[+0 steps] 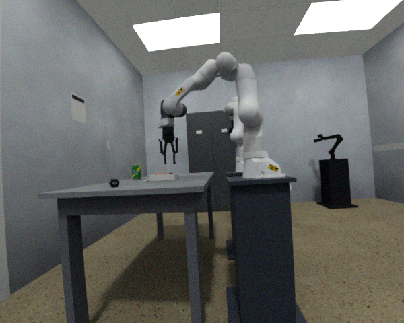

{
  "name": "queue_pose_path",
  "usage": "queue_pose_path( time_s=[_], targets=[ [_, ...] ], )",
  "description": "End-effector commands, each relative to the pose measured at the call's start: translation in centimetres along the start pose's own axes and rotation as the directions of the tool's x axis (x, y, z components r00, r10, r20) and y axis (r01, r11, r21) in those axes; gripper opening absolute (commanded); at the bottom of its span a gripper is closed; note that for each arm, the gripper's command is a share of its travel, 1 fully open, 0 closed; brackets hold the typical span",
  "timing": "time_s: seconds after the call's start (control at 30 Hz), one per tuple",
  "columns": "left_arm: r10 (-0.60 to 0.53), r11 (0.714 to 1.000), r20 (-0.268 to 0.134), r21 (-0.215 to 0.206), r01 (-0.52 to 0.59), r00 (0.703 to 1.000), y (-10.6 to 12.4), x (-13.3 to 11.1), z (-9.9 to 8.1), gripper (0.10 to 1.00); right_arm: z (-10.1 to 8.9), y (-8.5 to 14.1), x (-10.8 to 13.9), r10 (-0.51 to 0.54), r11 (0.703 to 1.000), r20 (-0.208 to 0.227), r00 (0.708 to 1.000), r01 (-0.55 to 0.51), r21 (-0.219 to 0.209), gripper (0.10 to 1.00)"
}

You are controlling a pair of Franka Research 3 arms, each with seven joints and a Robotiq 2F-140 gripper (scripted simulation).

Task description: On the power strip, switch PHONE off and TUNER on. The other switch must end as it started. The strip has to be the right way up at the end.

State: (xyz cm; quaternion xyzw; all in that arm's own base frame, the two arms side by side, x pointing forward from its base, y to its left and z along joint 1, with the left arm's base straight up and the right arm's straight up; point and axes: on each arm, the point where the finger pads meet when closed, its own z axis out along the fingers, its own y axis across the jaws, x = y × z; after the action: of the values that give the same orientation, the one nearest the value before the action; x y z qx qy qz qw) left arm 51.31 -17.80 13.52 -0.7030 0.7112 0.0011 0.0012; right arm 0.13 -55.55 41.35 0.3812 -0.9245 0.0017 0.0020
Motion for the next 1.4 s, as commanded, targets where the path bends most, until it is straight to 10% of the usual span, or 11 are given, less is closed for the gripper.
queue_pose_path(
  time_s=[0.0,0.87,0.97,1.27,1.37],
  targets=[
    [0.0,1.0,-0.003,0.0,0.0,1.0,-0.04,0.03,-0.03,0.099,-0.01,0.0,0.0,0.0,1.0,0.0,1.0,0.0,0.0,1.0],
    [-0.079,0.997,-0.003,0.0,0.079,0.997,-0.04,0.03,-0.03,0.099,-0.01,0.0,0.0,0.0,1.0,0.0,1.0,0.0,0.0,1.0],
    [-0.318,0.948,-0.003,-0.001,0.318,0.948,-0.05,0.02,-0.03,0.099,-0.01,0.0,0.0,0.0,1.0,0.0,1.0,0.0,0.0,1.0],
    [-0.506,0.862,-0.02,-0.016,0.506,0.862,-0.09,-0.01,-0.02,0.099,-0.01,0.0,0.0,0.0,1.0,0.0,1.0,0.0,0.0,1.0],
    [-0.616,0.787,-0.027,-0.028,0.616,0.787,-0.1,-0.02,-0.02,0.099,-0.01,0.0,0.0,0.0,1.0,0.0,1.0,0.0,0.0,1.0]
  ],
)
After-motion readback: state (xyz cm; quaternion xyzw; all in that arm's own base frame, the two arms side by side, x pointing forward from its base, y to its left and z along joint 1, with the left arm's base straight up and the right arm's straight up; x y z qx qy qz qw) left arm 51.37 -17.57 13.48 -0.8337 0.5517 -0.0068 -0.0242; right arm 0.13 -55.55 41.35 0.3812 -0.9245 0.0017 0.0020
